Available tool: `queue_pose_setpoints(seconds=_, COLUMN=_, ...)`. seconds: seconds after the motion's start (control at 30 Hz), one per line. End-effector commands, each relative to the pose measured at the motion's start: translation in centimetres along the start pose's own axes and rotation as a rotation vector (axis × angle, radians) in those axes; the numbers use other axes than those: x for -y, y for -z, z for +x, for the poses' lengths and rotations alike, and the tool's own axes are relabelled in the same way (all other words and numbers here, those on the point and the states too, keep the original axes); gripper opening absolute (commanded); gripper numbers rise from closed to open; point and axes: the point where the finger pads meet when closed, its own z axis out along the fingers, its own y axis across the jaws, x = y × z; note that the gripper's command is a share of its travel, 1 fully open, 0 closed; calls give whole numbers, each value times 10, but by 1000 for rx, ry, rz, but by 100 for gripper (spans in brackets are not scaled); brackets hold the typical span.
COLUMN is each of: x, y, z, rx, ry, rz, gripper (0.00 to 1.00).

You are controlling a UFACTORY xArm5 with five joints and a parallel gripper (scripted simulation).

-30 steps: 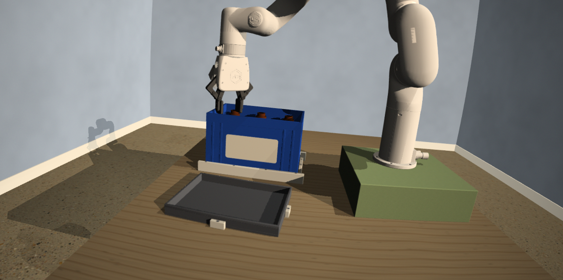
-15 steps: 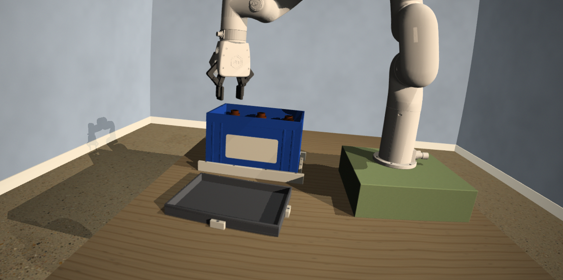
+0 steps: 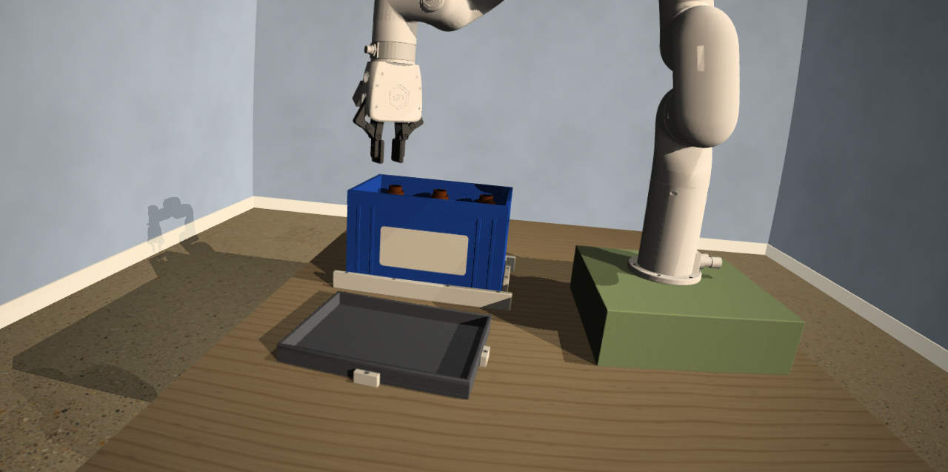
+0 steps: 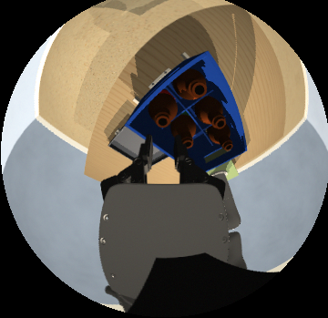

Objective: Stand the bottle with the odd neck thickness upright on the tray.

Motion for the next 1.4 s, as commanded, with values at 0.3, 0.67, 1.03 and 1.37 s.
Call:
queue_pose_setpoints(seconds=0.3, x=1, y=2, z=1, rx=-3, ry=0, rz=3, gripper=0)
queue_pose_setpoints(seconds=0.67, x=1, y=2, z=1, rx=-3, ry=0, rz=3, gripper=0)
queue_pose_setpoints(seconds=1.03, x=-5, y=3, z=0, rx=-3, ry=0, rz=3, gripper=0)
queue_pose_setpoints(seconds=1.37, x=-84, y=11, z=-16, rx=-3, ry=0, rz=3, gripper=0)
